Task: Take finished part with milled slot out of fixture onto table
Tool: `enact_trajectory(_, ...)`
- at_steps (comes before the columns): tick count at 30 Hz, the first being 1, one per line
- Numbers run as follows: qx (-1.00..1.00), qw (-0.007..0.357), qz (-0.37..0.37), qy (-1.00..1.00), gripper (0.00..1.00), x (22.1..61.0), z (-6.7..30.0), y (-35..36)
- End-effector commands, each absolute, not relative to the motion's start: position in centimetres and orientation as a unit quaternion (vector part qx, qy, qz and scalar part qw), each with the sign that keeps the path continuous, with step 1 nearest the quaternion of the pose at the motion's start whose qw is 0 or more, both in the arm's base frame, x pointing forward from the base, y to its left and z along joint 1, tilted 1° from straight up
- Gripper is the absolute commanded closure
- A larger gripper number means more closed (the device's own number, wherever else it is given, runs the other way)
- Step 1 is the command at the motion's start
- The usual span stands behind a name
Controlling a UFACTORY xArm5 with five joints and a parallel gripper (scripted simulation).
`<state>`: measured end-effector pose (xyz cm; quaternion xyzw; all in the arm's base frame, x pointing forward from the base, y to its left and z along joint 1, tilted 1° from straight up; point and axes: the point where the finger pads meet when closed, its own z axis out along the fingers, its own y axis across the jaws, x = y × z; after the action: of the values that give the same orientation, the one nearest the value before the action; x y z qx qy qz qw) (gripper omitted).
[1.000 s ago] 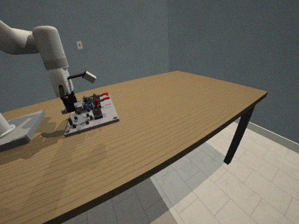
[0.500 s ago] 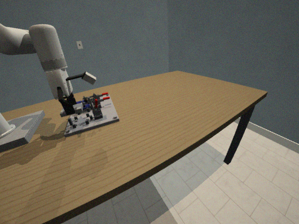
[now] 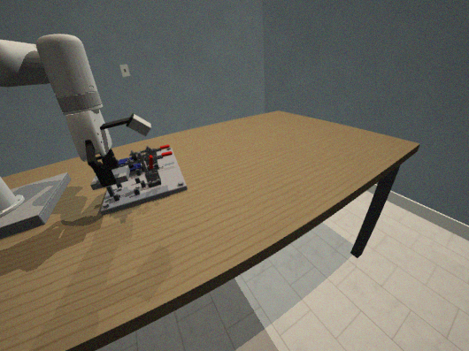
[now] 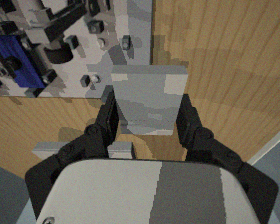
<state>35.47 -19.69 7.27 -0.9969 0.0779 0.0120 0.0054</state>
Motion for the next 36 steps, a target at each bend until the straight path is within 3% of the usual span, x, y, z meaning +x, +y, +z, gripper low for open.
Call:
enact_trajectory(1, -0.997, 0.005, 0.010, 0.078, 1.00, 35.5, 7.4, -20.7)
enact_trajectory(36, -0.997, 0.006, 0.009, 0.078, 1.00, 34.7, 7.4, -25.8)
